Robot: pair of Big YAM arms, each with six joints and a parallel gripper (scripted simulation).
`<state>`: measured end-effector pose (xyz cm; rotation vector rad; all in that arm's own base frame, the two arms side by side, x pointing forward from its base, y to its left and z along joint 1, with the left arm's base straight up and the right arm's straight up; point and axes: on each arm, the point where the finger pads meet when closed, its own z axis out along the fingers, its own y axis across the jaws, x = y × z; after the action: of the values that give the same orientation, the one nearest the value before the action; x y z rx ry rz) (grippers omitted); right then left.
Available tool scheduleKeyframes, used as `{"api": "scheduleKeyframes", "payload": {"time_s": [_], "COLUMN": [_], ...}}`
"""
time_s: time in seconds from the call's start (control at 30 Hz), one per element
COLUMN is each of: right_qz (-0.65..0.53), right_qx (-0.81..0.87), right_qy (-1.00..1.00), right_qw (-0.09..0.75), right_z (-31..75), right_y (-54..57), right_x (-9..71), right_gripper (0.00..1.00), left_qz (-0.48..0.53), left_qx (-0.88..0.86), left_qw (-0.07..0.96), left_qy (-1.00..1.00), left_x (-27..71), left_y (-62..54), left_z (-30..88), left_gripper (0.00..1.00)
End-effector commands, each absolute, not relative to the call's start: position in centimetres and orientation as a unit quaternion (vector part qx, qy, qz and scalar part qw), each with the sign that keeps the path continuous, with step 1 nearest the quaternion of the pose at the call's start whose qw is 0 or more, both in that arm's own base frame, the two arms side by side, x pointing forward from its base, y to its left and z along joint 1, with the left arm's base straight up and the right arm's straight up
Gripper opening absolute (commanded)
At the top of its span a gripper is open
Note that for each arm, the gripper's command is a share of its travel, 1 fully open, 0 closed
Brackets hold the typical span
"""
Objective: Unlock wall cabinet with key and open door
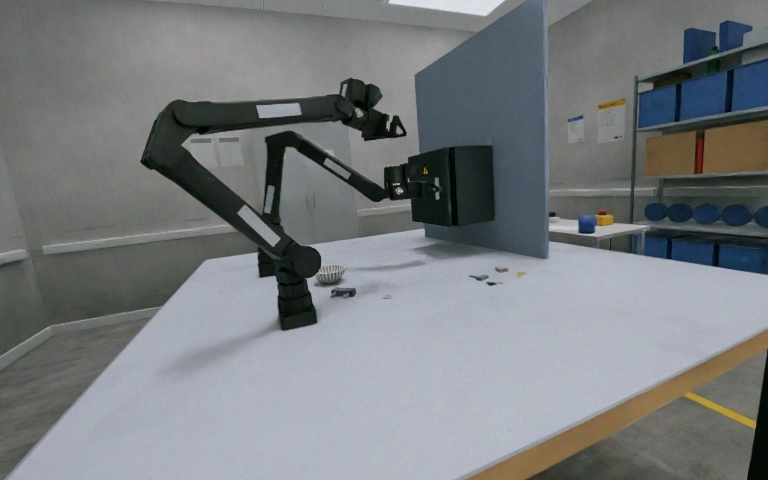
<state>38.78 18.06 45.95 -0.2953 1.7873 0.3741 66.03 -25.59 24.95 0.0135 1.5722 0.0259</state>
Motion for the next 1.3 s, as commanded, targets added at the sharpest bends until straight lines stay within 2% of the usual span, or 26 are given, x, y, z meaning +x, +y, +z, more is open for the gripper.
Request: {"api": "scheduleKeyframes", "payload": {"time_s": [0.0, 1.27], "right_qz": [0.176, 0.216], "right_qx": [-0.136, -0.202], "right_qy": [0.762, 0.753], "right_qw": [0.609, 0.588], "right_z": [46.6, 43.5], "right_y": [18.8, 21.3], "right_x": [37.4, 30.9], "right_gripper": [1.00, 1.00], "left_qz": [-0.010, -0.151], "left_qx": [-0.005, 0.142], "left_qw": [0.716, 0.699], "left_qy": [0.698, 0.685], "left_x": [65.4, 54.5], "left_y": [-24.6, -21.2], "left_z": [26.4, 26.0], "left_gripper": [0.08, 0.08]}}
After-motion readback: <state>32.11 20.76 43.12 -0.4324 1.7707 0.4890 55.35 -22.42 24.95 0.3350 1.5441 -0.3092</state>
